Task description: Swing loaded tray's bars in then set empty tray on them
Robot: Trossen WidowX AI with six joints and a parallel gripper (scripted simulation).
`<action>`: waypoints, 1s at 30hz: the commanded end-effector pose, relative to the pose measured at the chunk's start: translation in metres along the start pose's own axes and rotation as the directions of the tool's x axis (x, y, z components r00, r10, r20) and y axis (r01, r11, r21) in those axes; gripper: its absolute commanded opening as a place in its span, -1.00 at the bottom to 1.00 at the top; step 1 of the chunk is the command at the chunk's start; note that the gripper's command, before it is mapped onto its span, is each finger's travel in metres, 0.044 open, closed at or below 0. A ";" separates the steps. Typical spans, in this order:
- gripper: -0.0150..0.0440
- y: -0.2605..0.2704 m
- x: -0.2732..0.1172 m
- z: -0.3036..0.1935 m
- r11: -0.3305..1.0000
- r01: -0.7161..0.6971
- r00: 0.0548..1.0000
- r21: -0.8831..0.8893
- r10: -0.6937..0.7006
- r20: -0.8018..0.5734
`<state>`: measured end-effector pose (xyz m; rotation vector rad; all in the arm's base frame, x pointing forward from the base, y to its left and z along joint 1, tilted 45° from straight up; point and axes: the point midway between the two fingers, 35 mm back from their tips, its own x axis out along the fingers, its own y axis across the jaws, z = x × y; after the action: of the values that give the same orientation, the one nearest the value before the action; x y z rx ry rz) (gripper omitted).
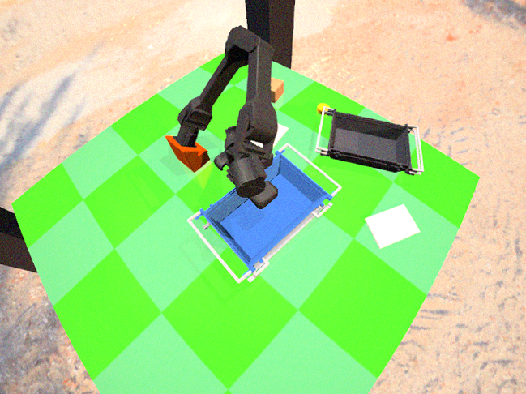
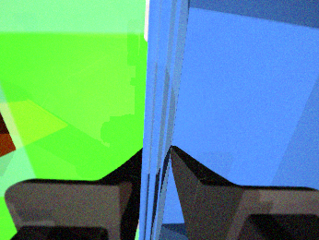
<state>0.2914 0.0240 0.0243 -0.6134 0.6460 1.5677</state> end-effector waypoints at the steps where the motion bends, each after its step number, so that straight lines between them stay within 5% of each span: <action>1: 0.01 0.001 0.003 0.002 1.000 -0.012 1.000 -0.002 0.012 -0.001; 21: 1.00 0.001 0.003 0.002 1.000 -0.012 1.000 -0.002 0.012 -0.001; 30: 1.00 0.000 -0.002 0.002 1.000 -0.010 1.000 -0.006 0.010 -0.001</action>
<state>0.2904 0.0270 0.0247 -0.6136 0.6468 1.5791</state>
